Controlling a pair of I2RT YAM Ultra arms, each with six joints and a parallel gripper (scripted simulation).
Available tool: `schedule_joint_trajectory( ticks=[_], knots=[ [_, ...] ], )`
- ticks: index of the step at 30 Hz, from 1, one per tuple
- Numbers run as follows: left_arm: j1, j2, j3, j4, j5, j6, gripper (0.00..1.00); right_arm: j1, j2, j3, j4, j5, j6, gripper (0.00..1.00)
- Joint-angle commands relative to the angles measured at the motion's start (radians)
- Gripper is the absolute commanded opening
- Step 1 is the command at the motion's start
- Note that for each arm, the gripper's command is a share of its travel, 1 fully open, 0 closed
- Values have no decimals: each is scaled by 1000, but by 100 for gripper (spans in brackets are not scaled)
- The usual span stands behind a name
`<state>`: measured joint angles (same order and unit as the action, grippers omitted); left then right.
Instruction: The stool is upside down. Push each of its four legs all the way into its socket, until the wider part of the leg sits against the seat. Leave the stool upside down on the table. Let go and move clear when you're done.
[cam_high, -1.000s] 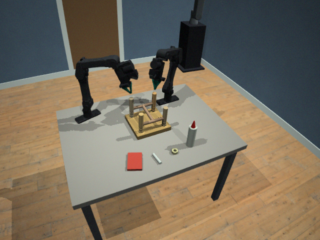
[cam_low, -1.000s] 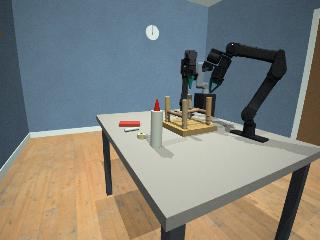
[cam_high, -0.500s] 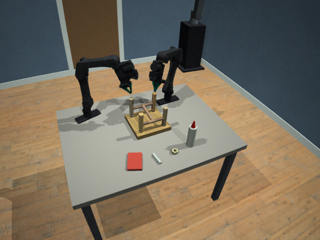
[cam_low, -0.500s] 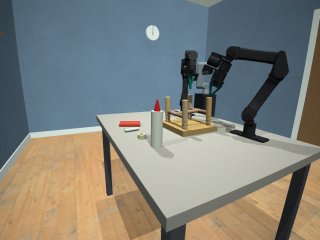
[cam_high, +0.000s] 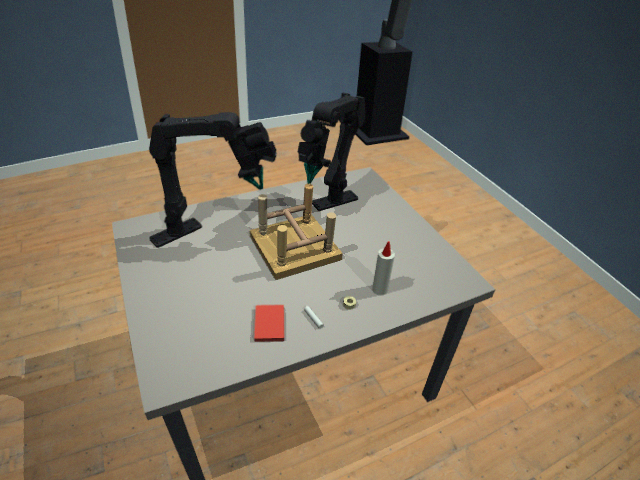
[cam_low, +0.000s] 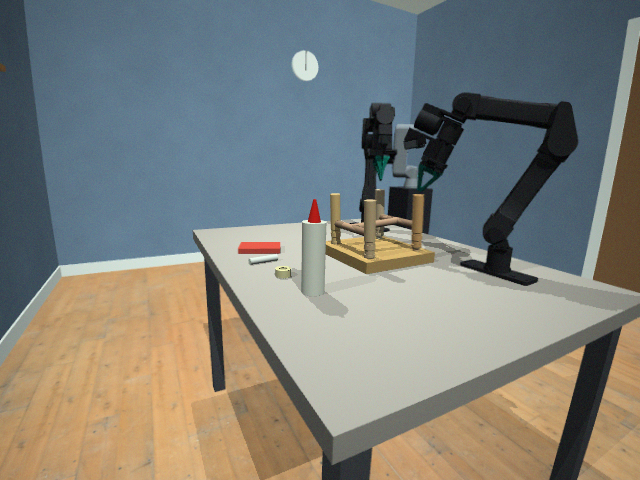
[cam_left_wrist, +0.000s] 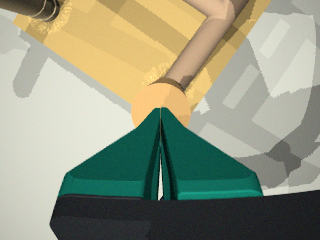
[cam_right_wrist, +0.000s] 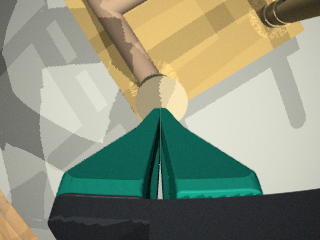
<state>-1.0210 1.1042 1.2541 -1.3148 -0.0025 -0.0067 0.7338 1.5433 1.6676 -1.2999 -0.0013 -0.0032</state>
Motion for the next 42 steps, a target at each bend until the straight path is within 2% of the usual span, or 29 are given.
schedule_joint_trajectory(
  ticks=[1, 17, 18, 22, 23, 24, 26, 30, 32, 42],
  knots=[
    [1, -33, -10, 25, 2, 5, 0, -11, -25, -37, 34, -2, -1, 0],
    [1, -33, -10, 25, 2, 5, 0, -8, -45, -131, 107, -4, -2, 0],
    [0, 15, -16, -19, 0, 1, 0, -8, -45, -125, 112, -4, -2, 0],
    [0, 14, -65, 0, 1, 1, 0, -8, -54, -118, 112, -4, -2, 0],
    [0, 11, -89, 17, 2, 1, 0, -8, -43, -118, 106, -4, -2, 0],
    [-2, -37, -26, 25, 7, 5, 0, -8, -27, -125, 85, -4, -2, 0],
    [-3, 7, -10, 26, 0, 5, 0, -3, -7, -144, 73, 0, 0, 0],
    [-3, -11, -10, 15, 0, 5, 0, -3, -3, -155, 60, 0, 0, 0],
    [0, 13, -48, -19, 6, 1, 0, -3, -1, -155, 64, -1, 0, 0],
    [0, 33, -66, -86, 2, 1, 0, -2, 23, -177, 0, 1, -1, 0]
  ],
)
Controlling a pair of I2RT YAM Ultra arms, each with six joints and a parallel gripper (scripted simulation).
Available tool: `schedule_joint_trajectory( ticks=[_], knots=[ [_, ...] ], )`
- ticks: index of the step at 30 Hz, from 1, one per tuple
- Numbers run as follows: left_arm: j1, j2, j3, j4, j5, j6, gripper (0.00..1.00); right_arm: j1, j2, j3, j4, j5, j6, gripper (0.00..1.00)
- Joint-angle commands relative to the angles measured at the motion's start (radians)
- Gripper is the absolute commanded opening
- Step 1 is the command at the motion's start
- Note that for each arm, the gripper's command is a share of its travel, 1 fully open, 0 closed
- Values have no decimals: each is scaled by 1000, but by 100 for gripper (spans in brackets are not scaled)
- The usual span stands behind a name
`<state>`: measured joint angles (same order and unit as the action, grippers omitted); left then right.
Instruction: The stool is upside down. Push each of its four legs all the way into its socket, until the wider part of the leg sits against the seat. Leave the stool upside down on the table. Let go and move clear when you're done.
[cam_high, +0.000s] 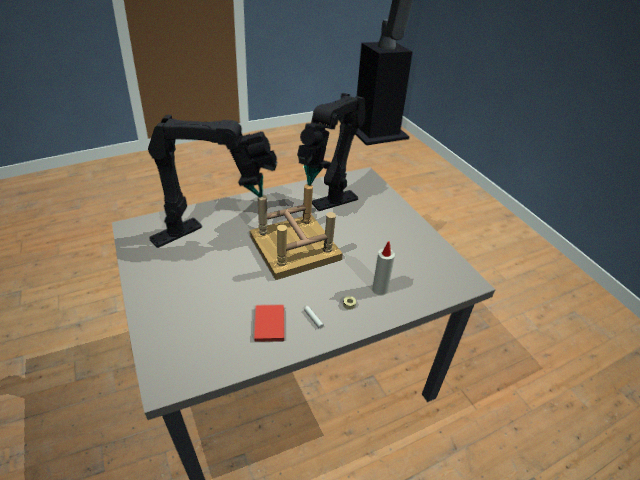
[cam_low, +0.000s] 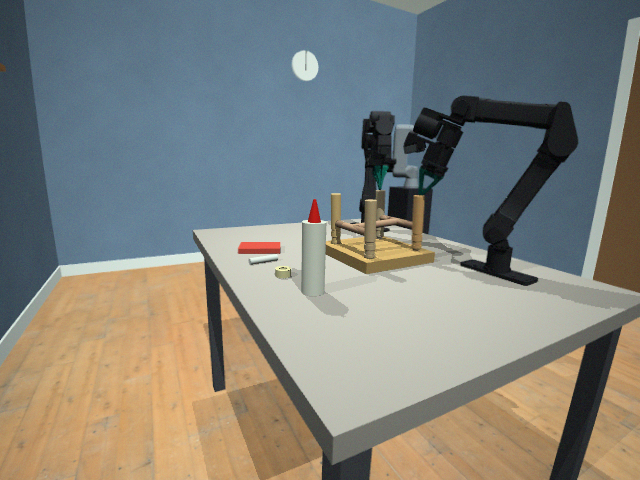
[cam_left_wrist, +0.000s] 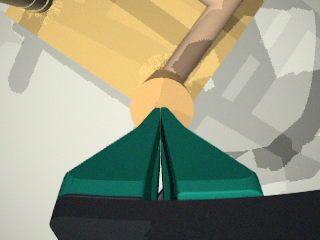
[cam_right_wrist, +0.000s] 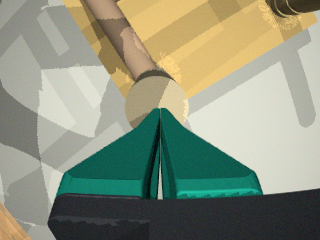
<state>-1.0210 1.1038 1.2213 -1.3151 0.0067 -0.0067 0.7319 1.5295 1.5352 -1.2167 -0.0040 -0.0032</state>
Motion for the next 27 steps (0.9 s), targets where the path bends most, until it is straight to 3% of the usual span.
schedule_joint_trajectory(
  ticks=[1, 10, 11, 27],
  knots=[
    [0, 35, -36, -90, -8, 1, 0, 0, 38, -50, -85, 4, -1, 0],
    [12, 46, -74, -113, -2, 20, 0, -7, 54, -87, -108, 2, -12, 0],
    [-8, -27, 10, 13, 28, 8, 0, -3, 1, -9, 11, -25, -1, 0],
    [-1, 50, -48, -95, 15, 6, 0, 0, 53, -55, -103, -15, -2, 0]
  ],
)
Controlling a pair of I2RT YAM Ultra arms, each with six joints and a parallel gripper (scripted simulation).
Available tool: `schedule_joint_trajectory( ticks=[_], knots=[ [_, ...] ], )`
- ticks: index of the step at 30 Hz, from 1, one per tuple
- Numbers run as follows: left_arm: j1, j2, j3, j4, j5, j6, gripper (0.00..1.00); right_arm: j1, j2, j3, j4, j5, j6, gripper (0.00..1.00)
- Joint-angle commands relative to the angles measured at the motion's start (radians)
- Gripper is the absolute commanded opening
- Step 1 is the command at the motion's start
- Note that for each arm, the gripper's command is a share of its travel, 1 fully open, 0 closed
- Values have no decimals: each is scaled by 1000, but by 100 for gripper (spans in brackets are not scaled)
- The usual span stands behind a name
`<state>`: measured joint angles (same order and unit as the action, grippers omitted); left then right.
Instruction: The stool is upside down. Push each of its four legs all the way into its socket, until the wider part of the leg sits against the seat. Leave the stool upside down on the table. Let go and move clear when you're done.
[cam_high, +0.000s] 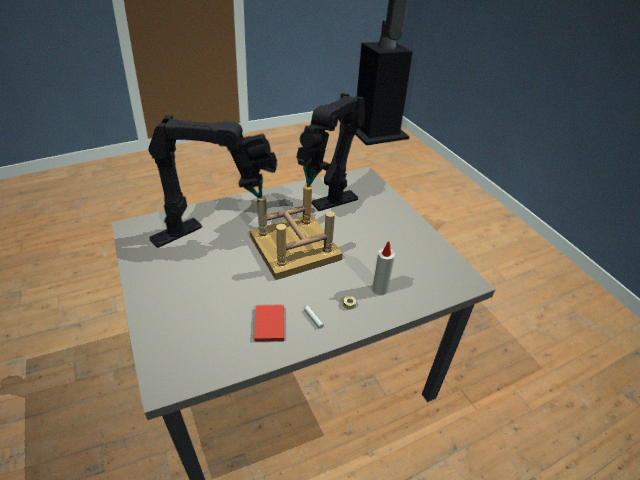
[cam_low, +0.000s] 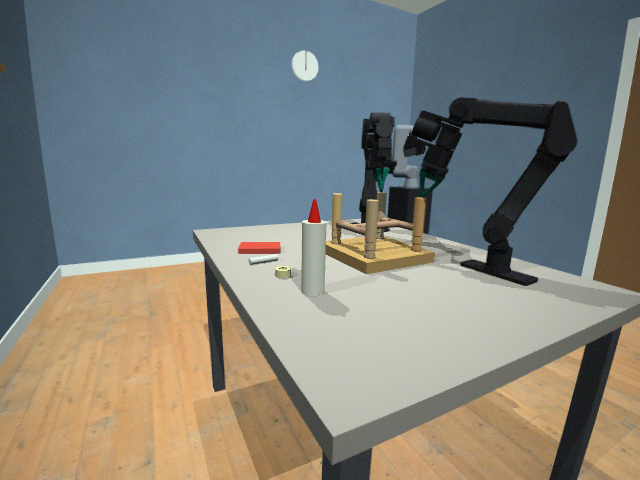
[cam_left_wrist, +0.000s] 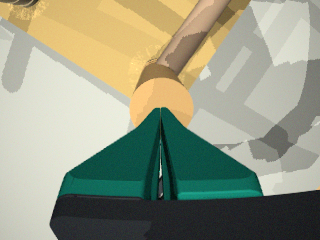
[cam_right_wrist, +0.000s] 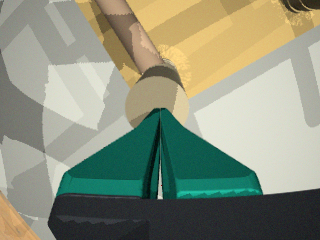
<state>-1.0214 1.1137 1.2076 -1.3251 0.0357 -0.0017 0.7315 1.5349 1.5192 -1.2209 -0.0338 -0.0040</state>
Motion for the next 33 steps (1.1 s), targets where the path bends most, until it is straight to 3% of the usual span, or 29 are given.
schedule_joint_trajectory(
  ticks=[1, 7, 8, 12, 14, 23, 33],
  knots=[
    [-1, 42, -35, -92, -15, 1, 0, 0, 50, -40, -105, 15, -1, 0],
    [1, 56, -49, -120, -15, 5, 0, 0, 64, -55, -136, 16, -3, 0],
    [-5, -13, 33, -7, 0, 2, 0, 4, 4, 42, -19, 4, 2, 0],
    [-5, -20, -17, -18, -2, 2, 0, 4, 24, -19, -25, 5, 1, 0],
    [-6, 37, 47, -41, 3, 2, 0, 4, -10, -29, -9, 5, 1, 0],
    [-10, 15, 74, -39, 7, 2, 0, 4, -10, -29, -9, 5, 1, 0],
    [-12, 89, 263, -209, 15, 2, 0, 4, -10, -29, -9, 5, 1, 0]
  ],
)
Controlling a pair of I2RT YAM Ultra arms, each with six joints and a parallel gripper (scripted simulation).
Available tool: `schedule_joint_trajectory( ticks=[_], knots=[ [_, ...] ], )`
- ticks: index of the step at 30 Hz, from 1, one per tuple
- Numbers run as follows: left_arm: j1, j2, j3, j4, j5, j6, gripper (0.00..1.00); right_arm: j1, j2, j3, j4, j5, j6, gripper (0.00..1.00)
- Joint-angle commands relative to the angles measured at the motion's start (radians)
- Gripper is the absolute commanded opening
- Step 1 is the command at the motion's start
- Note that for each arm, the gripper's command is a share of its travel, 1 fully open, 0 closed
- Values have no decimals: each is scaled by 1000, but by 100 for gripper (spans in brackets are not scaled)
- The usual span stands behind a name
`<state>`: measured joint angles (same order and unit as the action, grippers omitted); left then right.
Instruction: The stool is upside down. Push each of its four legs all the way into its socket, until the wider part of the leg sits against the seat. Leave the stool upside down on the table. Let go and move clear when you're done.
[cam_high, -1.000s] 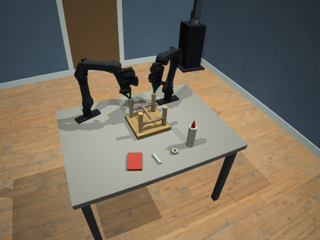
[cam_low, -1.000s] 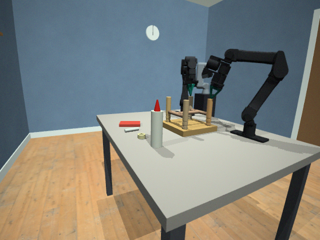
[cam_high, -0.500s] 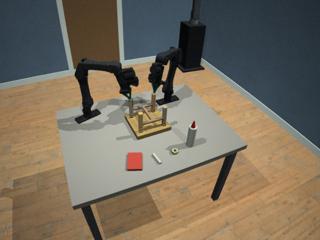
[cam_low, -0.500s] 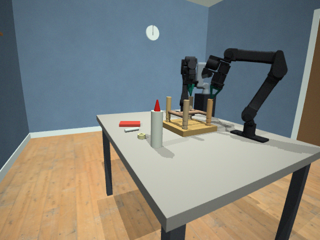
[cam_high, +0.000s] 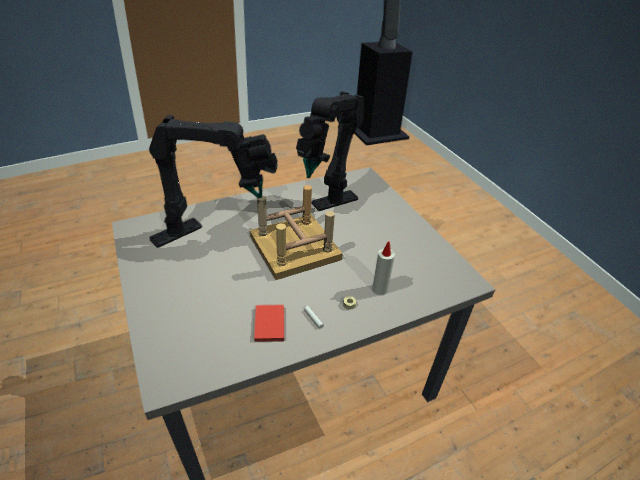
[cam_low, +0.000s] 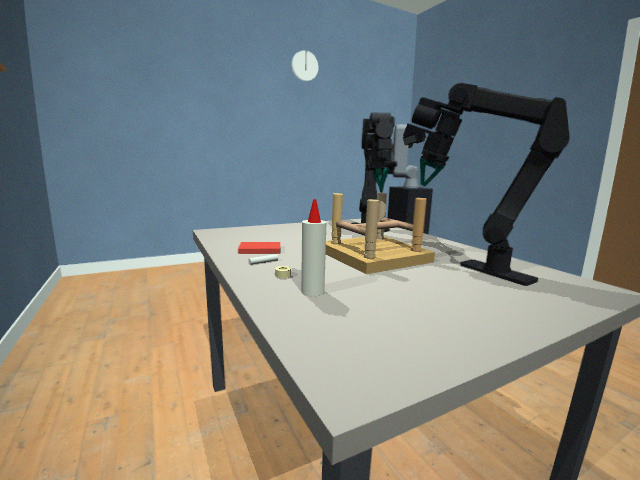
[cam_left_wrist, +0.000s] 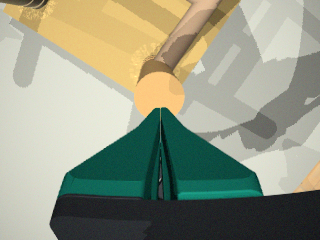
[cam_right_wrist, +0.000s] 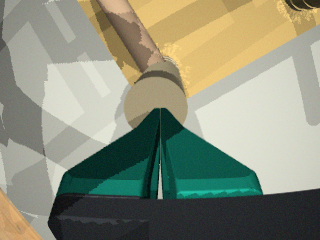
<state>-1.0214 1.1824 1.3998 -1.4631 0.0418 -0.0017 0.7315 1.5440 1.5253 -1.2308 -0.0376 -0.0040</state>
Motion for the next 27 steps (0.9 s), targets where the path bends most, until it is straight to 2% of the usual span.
schedule_joint_trajectory(
  ticks=[1, 2, 3, 6, 9, 15, 18, 19, 24, 26, 27],
  knots=[
    [-12, 28, 94, -86, 9, 2, 0, 4, -19, -35, 0, 8, 1, 0],
    [-12, 34, 112, -94, 10, 2, 0, 4, -19, -35, 0, 8, 1, 0],
    [-13, 13, 91, -49, 8, 2, 0, 4, -19, -35, 0, 8, 1, 0],
    [1, -12, 41, -53, 6, 4, 0, 4, -19, -35, 0, 8, 1, 0],
    [5, -26, 70, -34, 6, 6, 0, 4, -19, -35, 0, 8, 1, 0],
    [11, -28, 39, -13, 7, 6, 0, 4, -19, -35, 0, 8, 1, 0],
    [1, 0, 85, -48, 6, 6, 0, 4, -19, -35, 0, 8, 1, 0],
    [1, 0, 86, -45, 6, 6, 0, -2, -33, 43, -30, 8, -3, 0],
    [1, 0, 86, -41, 6, 6, 0, -12, -30, 61, -59, 1, -7, 0],
    [1, 0, 86, -41, 6, 6, 0, 7, 18, 63, -50, 5, -2, 0],
    [1, 0, 86, -41, 6, 6, 0, 5, -7, 62, -47, 3, -5, 0]
  ],
)
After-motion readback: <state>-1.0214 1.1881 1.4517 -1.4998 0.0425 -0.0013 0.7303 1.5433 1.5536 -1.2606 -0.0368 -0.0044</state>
